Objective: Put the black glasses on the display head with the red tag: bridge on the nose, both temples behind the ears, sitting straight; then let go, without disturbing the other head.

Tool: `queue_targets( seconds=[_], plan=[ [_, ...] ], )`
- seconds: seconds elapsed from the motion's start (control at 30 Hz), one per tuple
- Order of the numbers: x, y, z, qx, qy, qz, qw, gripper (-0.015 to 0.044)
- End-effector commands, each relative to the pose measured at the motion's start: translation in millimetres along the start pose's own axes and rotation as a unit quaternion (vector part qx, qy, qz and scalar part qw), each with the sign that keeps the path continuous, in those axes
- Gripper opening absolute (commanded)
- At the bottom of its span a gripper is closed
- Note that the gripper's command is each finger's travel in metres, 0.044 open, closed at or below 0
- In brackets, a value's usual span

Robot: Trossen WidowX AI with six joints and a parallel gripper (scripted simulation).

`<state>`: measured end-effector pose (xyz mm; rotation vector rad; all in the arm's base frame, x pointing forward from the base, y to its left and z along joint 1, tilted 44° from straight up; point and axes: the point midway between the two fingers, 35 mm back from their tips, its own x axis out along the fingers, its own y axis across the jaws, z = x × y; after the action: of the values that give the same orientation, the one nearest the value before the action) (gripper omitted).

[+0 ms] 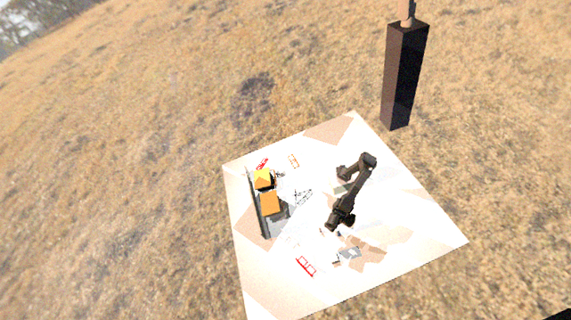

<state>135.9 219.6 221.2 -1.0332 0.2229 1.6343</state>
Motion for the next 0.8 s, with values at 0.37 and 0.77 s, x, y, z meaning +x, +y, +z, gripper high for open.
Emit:
queue_targets(
  seconds=[0.37,0.77],
  plan=[
    [24.8,-0.5,0.1,0.000,-0.002,0.003,1.000,0.0000],
    [44.3,0.2,0.5,0.000,-0.003,0.003,1.000,0.0000]
  ],
)
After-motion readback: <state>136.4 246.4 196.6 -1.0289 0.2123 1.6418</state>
